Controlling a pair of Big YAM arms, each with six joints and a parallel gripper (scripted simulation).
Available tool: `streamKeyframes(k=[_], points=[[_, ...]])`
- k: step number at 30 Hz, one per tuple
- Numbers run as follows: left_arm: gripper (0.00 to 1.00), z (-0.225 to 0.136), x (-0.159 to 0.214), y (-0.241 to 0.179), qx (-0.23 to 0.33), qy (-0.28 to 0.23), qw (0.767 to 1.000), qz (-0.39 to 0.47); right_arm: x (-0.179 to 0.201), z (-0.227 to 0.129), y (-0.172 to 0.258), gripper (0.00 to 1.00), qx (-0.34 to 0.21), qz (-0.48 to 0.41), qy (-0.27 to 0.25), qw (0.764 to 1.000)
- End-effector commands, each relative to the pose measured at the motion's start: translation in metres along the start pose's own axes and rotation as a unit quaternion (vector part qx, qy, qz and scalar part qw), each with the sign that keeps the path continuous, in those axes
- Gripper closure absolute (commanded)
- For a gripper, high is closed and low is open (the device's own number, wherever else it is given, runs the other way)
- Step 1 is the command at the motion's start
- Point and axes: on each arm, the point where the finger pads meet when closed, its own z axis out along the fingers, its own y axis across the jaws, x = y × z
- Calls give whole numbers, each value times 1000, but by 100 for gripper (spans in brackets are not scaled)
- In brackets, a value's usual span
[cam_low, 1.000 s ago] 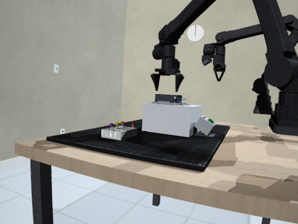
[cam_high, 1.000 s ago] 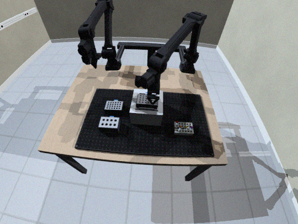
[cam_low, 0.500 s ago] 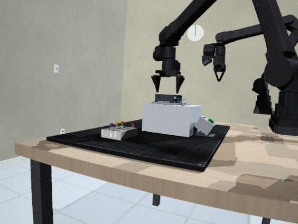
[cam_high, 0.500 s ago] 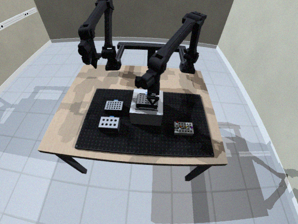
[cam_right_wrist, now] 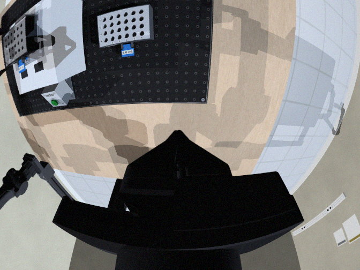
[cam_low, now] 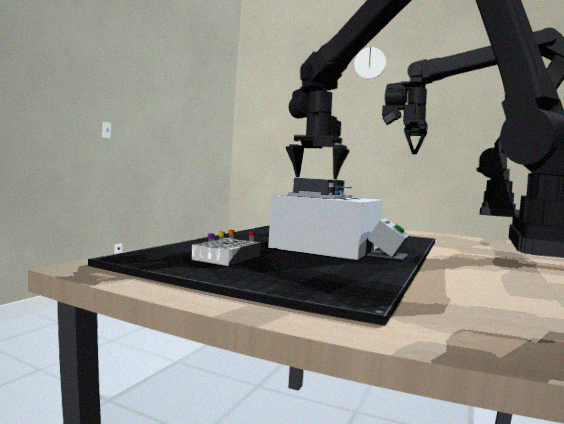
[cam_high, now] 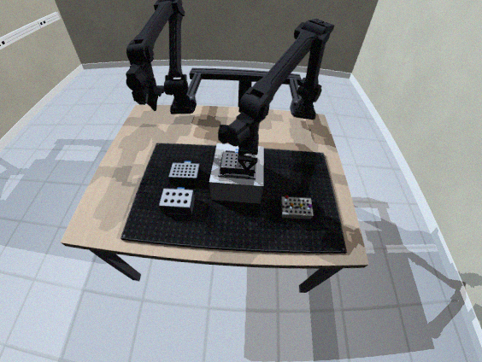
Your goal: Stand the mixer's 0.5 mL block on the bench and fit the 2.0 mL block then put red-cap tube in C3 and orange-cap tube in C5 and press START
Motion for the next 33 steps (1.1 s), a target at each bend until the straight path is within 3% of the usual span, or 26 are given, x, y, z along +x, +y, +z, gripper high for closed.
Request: streamKeyframes(k=[1, 12, 33], points=[[0, -27, -3, 22, -31, -18, 999, -5, -26, -32, -5, 100, 4, 0, -48, 999], [0, -15, -17, 17, -28, -16, 999, 8, -28, -35, -6, 100, 4, 0, -51, 999], [0, 23, 3, 9, 1, 2, 1000, -2, -7, -7, -2, 100, 1, -3, -15, 1000]])
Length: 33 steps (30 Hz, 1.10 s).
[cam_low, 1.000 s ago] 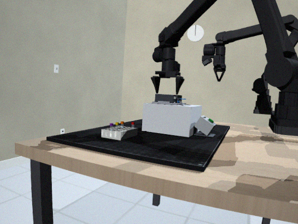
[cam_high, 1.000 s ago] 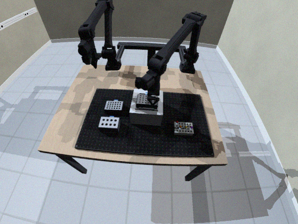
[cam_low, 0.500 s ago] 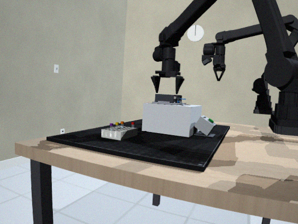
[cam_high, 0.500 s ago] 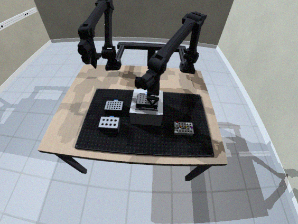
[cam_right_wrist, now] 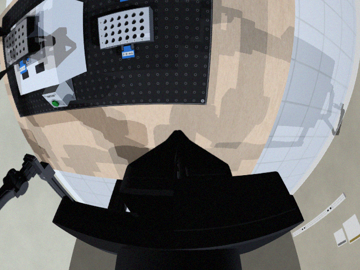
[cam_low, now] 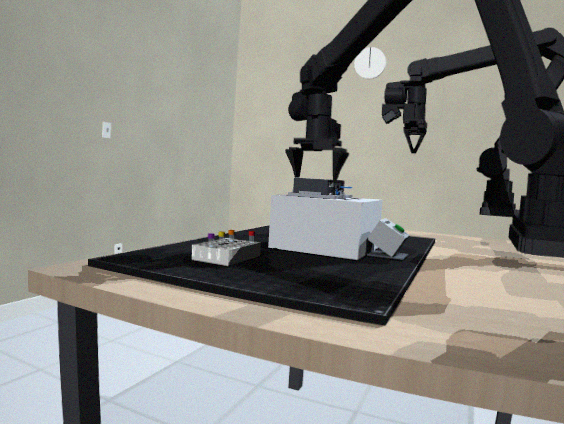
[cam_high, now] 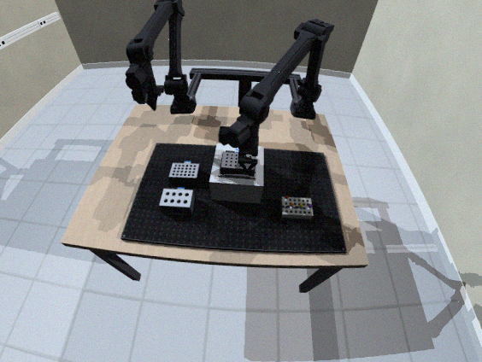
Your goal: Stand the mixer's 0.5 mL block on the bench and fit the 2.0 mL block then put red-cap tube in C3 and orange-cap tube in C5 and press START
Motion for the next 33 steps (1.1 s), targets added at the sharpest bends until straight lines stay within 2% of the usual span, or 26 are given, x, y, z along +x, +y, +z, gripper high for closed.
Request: streamKeyframes(k=[1, 10, 23, 33], points=[[0, 14, -1, 9, 0, 2, 1000, 1, -3, -2, -1, 100, 1, -4, -9, 1000], [0, -5, -14, 12, -18, -9, 1000, 9, -9, -9, -2, 100, 1, -3, -18, 1000], [0, 24, -5, -4, 7, 7, 1000, 11, -20, -22, -3, 100, 3, -2, -35, 999], [0, -1, -8, 18, -19, -10, 1000, 2, -23, -26, -3, 100, 3, -2, -39, 999]])
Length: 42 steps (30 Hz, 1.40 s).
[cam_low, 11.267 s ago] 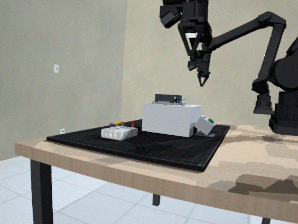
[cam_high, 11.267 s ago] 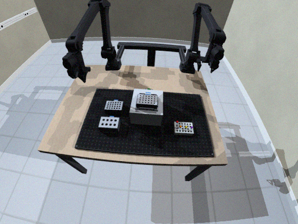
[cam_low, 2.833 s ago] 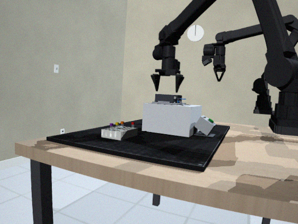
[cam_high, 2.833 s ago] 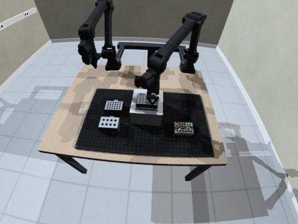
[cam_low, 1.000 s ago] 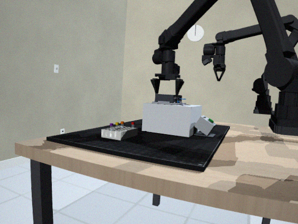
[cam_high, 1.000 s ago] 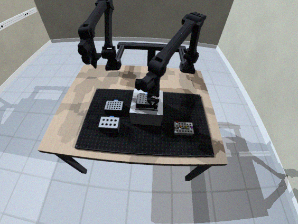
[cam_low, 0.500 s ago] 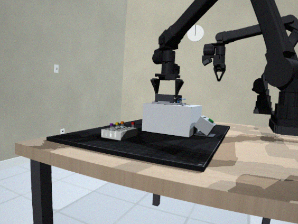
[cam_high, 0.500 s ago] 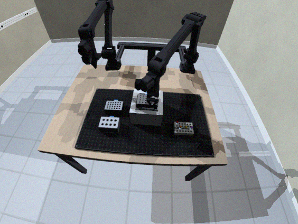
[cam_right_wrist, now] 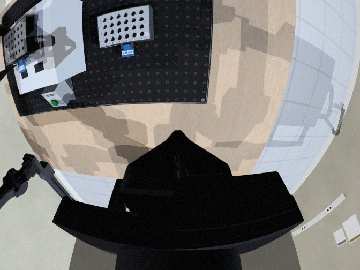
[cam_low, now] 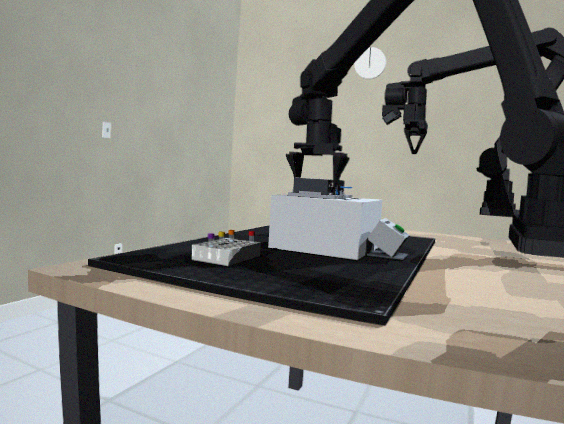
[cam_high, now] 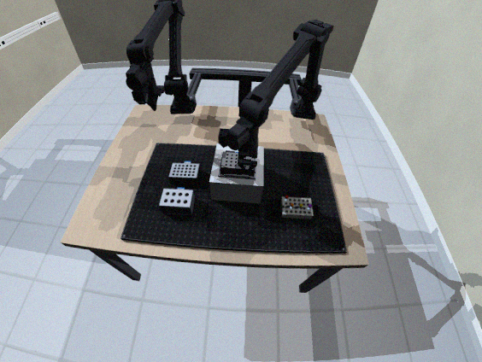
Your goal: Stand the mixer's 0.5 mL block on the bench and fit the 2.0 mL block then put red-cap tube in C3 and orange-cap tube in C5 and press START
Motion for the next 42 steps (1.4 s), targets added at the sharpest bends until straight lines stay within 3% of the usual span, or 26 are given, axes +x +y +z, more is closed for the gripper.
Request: streamKeyframes(k=[1, 16, 33, 42], points=[[0, -14, -7, 20, -23, -13, 1000, 0, -25, -29, -4, 100, 3, -2, -42, 999], [0, -29, -9, 27, -38, -23, 999, -2, -28, -32, -4, 100, 3, -2, -46, 999], [0, 17, -5, -1, 3, 5, 1000, 9, -9, -8, 0, 100, 1, -5, -14, 1000], [0, 7, -2, 15, -8, -3, 1000, -1, -7, -4, 0, 100, 0, -6, -10, 1000]])
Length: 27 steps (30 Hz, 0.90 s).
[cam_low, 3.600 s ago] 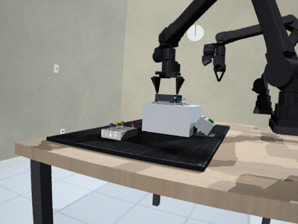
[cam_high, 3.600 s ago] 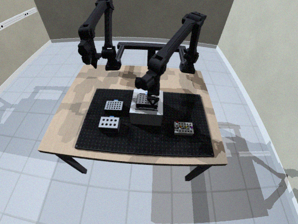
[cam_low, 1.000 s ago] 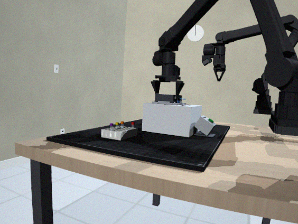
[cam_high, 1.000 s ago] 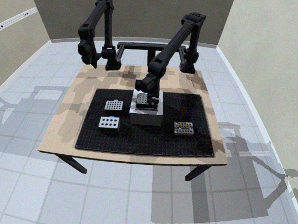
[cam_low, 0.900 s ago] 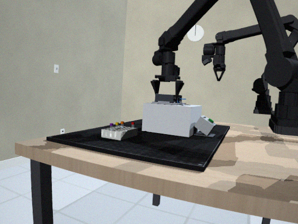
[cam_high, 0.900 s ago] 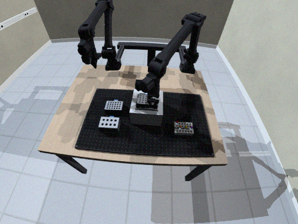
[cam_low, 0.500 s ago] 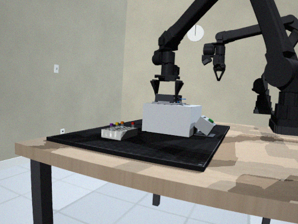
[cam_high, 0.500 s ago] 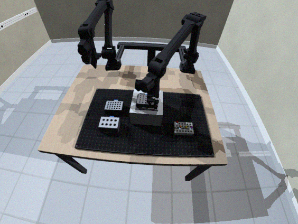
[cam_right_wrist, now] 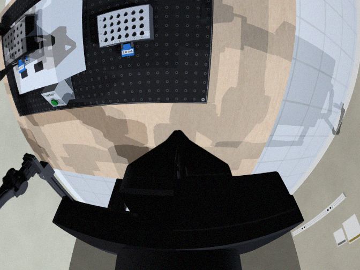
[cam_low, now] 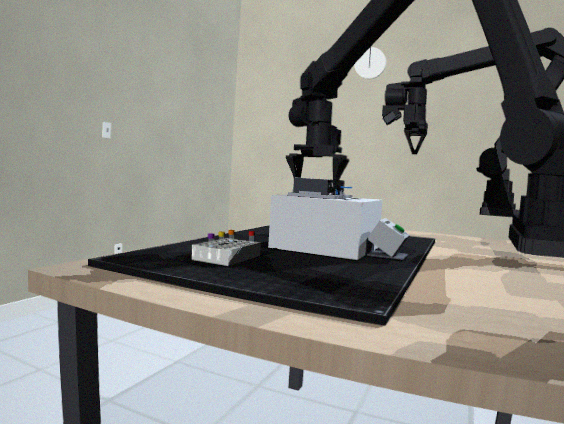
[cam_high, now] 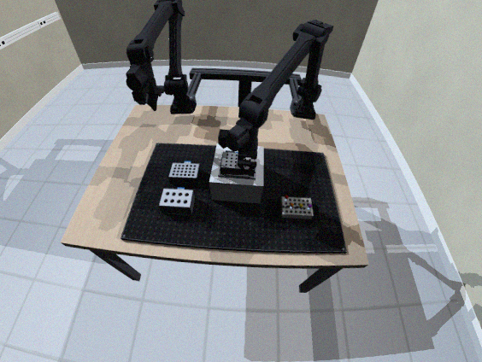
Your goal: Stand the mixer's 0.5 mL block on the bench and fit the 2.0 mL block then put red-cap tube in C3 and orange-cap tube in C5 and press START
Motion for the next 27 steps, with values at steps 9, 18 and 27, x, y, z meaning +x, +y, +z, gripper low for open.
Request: streamKeyframes(k=[9, 18, 27], points=[[0, -22, -6, 19, -25, -14, 1000, -1, -19, -19, -2, 100, 2, -4, -29, 1000], [0, -29, -14, 16, -28, -16, 999, 6, -23, -24, -2, 100, 2, -4, -35, 999], [0, -26, -13, 16, -26, -15, 1000, 6, -26, -27, -2, 100, 2, -4, -39, 999]])
